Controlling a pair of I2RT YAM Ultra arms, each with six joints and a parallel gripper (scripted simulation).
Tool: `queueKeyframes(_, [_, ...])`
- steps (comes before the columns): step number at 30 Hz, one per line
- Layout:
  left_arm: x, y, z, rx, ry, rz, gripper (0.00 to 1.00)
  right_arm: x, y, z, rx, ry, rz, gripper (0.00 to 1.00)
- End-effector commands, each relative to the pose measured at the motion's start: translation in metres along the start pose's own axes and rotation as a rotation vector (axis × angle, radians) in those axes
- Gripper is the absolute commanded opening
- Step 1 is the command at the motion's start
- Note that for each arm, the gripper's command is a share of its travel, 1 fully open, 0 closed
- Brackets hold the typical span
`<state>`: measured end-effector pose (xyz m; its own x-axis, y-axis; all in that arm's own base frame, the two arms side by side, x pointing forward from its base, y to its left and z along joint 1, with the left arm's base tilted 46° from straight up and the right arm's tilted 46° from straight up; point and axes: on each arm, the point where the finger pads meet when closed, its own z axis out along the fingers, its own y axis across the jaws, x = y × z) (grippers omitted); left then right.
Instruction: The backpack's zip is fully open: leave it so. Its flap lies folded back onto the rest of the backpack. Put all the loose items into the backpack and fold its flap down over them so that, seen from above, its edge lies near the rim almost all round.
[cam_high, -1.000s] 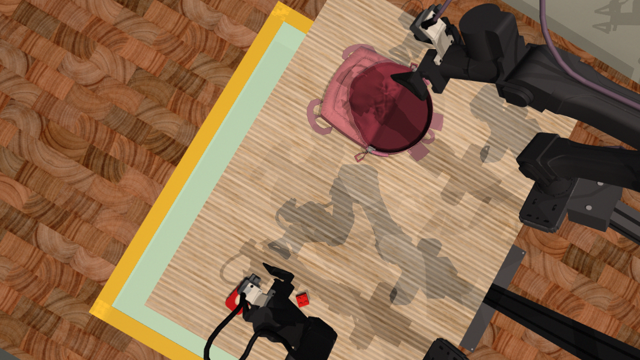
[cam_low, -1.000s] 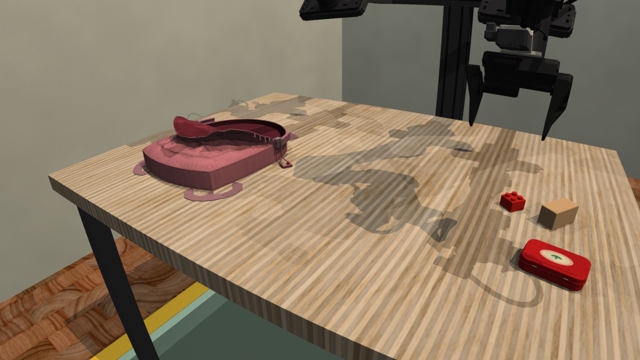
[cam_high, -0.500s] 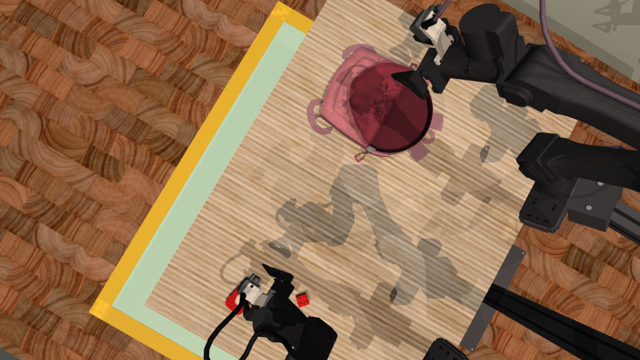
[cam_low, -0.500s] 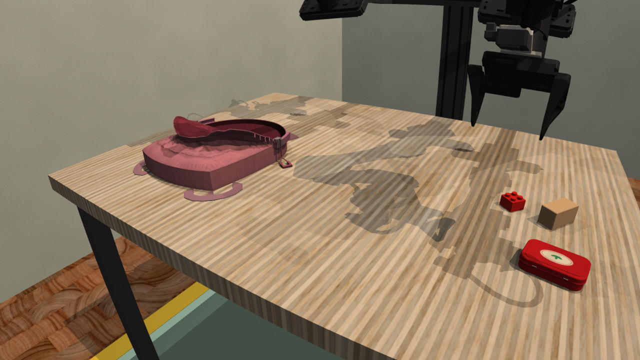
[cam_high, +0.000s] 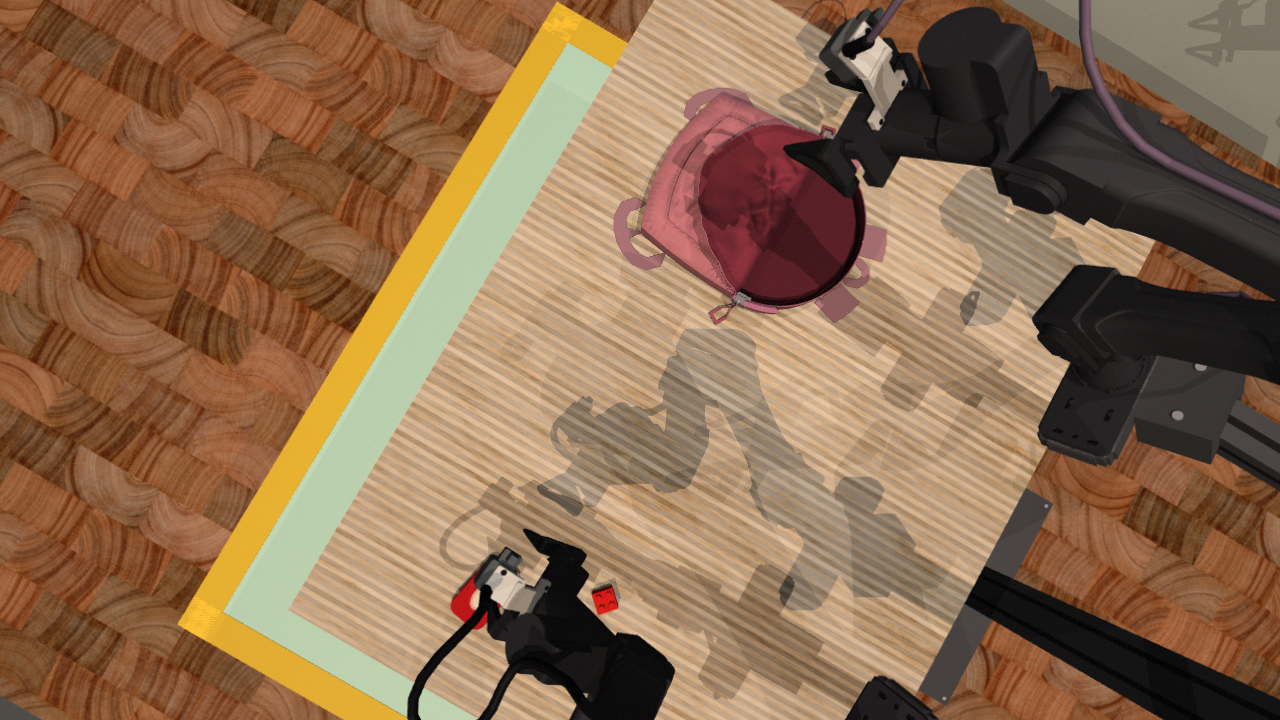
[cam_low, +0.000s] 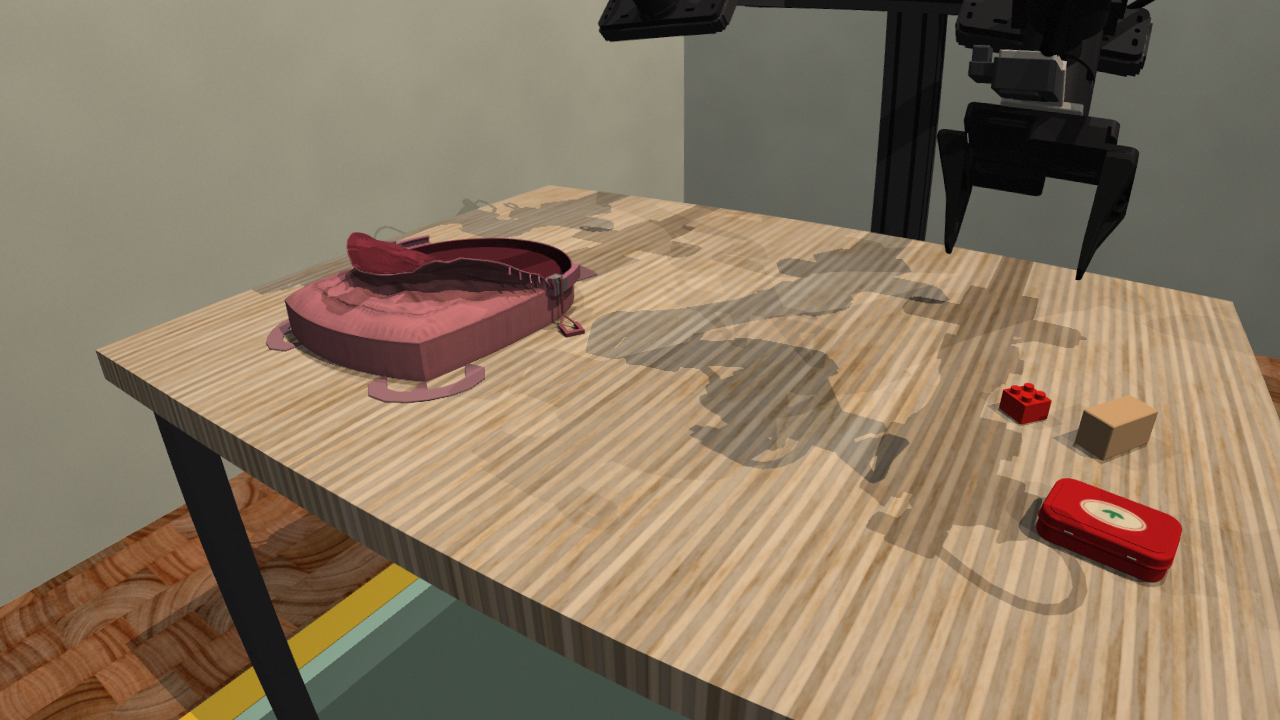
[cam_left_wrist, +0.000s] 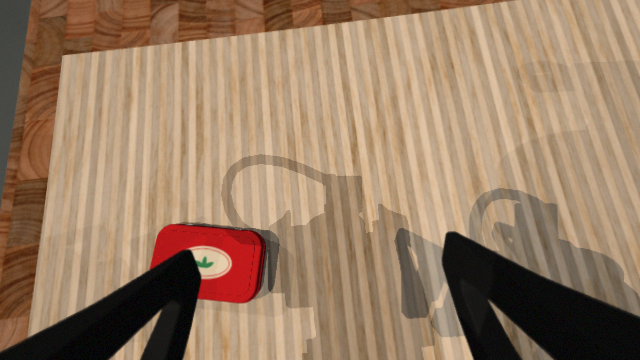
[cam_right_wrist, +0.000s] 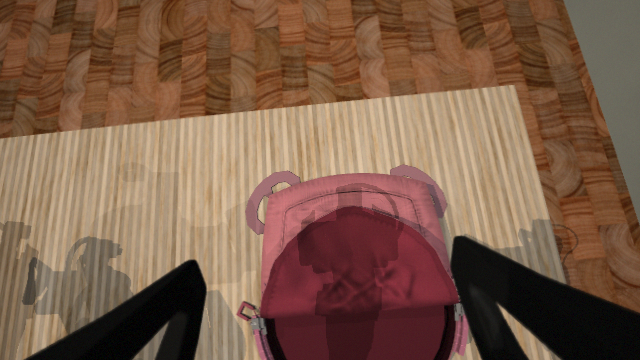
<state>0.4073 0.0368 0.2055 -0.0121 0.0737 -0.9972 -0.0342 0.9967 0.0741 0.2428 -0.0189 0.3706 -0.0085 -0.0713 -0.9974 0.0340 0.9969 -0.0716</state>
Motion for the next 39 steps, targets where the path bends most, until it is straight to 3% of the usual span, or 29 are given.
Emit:
queueKeyframes(1, [-0.004,0.001,-0.001,-0.001,-0.014,0.001,0.90,-0.003,0.000,-0.001,0.001,-0.009,-0.002,0.90])
queueKeyframes(24, [-0.003,0.001,-0.002,-0.001,-0.014,0.001,0.90,-0.002,-0.001,-0.002,0.001,-0.009,-0.002,0.90])
queueKeyframes(25, [0.009,0.002,-0.005,-0.001,0.010,0.001,0.90,-0.002,-0.001,-0.002,0.001,-0.009,-0.002,0.90])
queueKeyframes(26, [-0.003,0.001,-0.002,-0.001,-0.014,0.001,0.90,-0.002,-0.001,-0.002,0.001,-0.009,-0.002,0.90])
queueKeyframes(39, [-0.002,0.000,-0.003,-0.001,-0.014,0.001,0.90,-0.002,-0.001,-0.002,0.001,-0.009,-0.002,0.90])
